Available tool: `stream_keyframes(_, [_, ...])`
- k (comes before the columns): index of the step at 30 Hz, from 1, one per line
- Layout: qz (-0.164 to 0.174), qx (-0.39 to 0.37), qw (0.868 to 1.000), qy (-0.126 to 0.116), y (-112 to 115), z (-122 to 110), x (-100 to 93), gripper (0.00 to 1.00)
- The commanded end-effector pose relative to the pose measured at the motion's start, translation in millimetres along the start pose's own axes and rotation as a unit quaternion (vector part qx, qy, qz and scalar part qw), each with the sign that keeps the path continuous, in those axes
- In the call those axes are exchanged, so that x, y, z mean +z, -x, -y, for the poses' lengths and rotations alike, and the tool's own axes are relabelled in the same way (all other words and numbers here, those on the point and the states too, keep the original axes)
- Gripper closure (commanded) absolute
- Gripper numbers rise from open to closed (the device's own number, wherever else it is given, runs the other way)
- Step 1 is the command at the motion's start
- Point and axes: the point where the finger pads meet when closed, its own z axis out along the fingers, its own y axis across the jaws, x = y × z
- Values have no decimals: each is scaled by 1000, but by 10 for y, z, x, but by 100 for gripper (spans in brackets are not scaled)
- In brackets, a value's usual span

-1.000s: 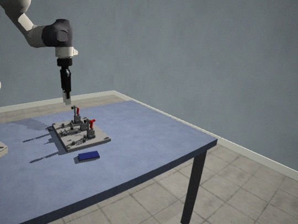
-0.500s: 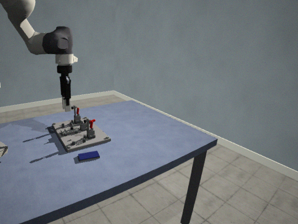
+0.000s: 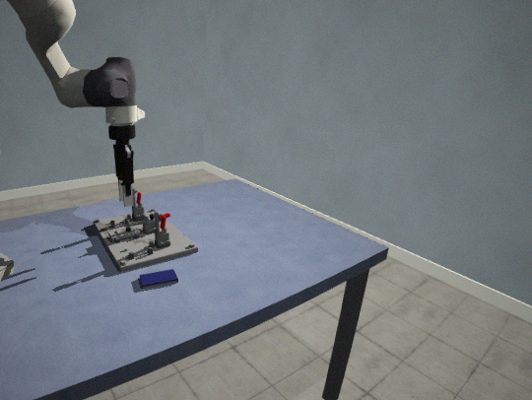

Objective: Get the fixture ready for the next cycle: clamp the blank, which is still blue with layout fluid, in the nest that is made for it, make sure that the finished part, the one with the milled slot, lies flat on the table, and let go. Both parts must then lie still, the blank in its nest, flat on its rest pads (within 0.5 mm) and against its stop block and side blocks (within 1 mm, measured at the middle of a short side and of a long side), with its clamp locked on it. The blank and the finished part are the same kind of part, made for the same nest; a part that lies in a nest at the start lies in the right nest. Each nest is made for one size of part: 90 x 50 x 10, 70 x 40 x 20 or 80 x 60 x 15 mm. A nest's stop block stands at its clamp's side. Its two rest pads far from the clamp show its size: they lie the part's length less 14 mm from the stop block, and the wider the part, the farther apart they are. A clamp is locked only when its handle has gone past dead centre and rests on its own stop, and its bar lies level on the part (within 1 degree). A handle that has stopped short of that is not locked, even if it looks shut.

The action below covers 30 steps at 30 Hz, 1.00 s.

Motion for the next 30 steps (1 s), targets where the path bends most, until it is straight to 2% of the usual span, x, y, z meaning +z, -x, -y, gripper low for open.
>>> stream_keyframes(1, [-3, -1, 1000, -4, -277, 10, -6, 72])
stream_keyframes(5, [-3, -1, 1000, -4, -713, 11, -9, 72])
stream_keyframes(7, [-3, -1, 1000, -4, -713, 11, -9, 72])
stream_keyframes(10, [-3, -1, 1000, -4, -989, 11, -11, 72])
stream_keyframes(13, [-3, -1, 1000, -4, -1154, 12, -12, 72])
stream_keyframes(24, [-3, -1, 1000, -4, -1204, 12, 37, 72])
stream_keyframes(30, [-3, -1, 1000, -4, -1206, 14, 279, 72])
